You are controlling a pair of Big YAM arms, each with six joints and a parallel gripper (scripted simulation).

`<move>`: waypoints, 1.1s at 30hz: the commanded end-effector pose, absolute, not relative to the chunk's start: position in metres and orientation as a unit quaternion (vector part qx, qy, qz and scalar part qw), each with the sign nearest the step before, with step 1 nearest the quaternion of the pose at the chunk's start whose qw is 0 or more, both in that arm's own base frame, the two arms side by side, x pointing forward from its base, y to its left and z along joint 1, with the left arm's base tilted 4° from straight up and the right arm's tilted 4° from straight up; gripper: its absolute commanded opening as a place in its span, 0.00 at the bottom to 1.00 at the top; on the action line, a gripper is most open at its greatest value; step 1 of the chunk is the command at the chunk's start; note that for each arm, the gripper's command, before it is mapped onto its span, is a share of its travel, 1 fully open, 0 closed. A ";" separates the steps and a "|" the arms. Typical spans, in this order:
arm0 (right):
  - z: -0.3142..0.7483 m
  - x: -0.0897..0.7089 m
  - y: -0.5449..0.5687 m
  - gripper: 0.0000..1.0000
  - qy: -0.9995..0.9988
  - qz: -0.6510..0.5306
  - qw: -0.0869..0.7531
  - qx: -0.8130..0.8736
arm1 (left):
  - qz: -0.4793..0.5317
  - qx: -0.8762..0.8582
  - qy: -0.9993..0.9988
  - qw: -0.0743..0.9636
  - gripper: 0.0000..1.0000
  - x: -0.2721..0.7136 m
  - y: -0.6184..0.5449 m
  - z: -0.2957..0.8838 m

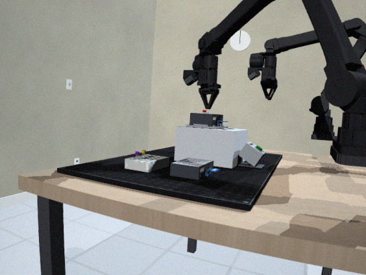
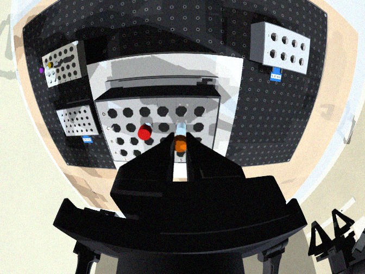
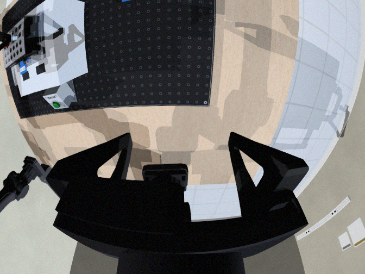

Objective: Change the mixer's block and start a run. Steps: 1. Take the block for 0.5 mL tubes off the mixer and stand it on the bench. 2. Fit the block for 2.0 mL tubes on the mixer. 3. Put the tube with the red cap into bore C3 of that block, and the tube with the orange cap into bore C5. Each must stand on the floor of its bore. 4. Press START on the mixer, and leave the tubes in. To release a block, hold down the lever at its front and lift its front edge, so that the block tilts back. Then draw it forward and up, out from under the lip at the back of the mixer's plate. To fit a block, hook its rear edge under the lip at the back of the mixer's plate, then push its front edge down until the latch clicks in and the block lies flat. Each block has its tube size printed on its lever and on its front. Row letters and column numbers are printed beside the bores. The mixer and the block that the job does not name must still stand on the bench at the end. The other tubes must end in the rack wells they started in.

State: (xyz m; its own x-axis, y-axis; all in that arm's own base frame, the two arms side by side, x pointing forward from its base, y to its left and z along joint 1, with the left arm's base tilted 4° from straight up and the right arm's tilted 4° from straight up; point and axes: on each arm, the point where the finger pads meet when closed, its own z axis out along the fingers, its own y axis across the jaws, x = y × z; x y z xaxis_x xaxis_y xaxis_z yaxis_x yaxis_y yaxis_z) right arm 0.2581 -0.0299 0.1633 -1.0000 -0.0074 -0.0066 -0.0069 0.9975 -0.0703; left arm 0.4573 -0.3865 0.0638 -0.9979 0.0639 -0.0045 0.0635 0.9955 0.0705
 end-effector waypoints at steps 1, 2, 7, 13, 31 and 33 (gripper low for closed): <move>0.188 0.278 -0.030 1.00 0.998 -0.039 0.040 -0.002 | 0.040 0.028 0.999 -0.003 0.09 0.463 -0.384 0.047; 0.186 0.277 -0.030 1.00 0.999 -0.039 0.038 -0.002 | 0.040 0.028 0.999 -0.002 0.09 0.464 -0.384 0.047; 0.179 0.271 -0.030 1.00 0.999 -0.038 0.028 -0.003 | 0.040 0.028 0.999 -0.002 0.09 0.464 -0.384 0.044; 0.169 0.264 -0.029 1.00 0.999 -0.038 0.017 -0.004 | 0.040 0.029 0.999 -0.003 0.09 0.463 -0.384 0.041; 0.183 0.274 -0.030 1.00 0.999 -0.039 0.034 -0.003 | 0.039 0.030 0.999 -0.002 0.09 0.464 -0.384 0.036; 0.184 0.276 -0.030 1.00 0.999 -0.039 0.036 -0.003 | 0.039 0.030 0.999 -0.002 0.09 0.464 -0.385 0.035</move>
State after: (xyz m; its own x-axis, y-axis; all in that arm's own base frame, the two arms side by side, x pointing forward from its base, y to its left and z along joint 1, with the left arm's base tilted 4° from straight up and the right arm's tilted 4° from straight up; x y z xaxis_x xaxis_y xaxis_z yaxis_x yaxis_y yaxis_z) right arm 0.2561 -0.0298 0.1609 -1.0000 -0.0074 -0.0003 -0.0073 0.9975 -0.0698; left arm 0.4579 -0.3861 0.0533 -0.9980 0.0629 -0.0059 0.0623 0.9956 0.0696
